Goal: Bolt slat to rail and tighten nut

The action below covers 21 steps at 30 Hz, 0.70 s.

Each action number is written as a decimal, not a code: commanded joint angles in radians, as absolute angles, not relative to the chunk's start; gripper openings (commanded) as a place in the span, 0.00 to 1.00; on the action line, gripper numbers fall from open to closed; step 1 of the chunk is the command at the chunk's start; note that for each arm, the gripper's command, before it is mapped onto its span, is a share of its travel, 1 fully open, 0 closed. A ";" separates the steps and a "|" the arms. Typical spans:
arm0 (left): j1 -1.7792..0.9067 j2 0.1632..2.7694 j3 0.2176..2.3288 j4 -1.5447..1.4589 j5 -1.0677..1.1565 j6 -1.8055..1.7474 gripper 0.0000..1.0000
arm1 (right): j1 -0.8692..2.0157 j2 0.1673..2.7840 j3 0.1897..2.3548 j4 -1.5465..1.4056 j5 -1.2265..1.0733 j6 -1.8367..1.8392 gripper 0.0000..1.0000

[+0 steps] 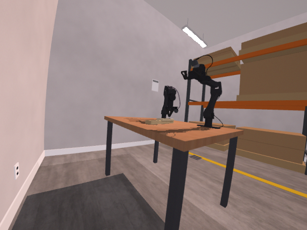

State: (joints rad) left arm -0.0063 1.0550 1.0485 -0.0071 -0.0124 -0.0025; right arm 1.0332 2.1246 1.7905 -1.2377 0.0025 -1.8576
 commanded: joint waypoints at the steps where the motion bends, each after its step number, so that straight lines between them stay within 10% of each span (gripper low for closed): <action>1: 0.000 1.045 1.053 0.005 0.000 0.000 1.00 | 1.021 2.109 1.829 -1.277 -0.007 -1.869 0.12; 21: 0.000 1.045 1.053 0.005 0.000 0.000 1.00 | 0.979 2.086 1.855 -1.319 -0.007 -1.912 0.12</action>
State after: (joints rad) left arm -0.0063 1.0550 1.0485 -0.0071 -0.0124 -0.0025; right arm 0.9920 2.1246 1.8198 -1.2869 0.0025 -1.8977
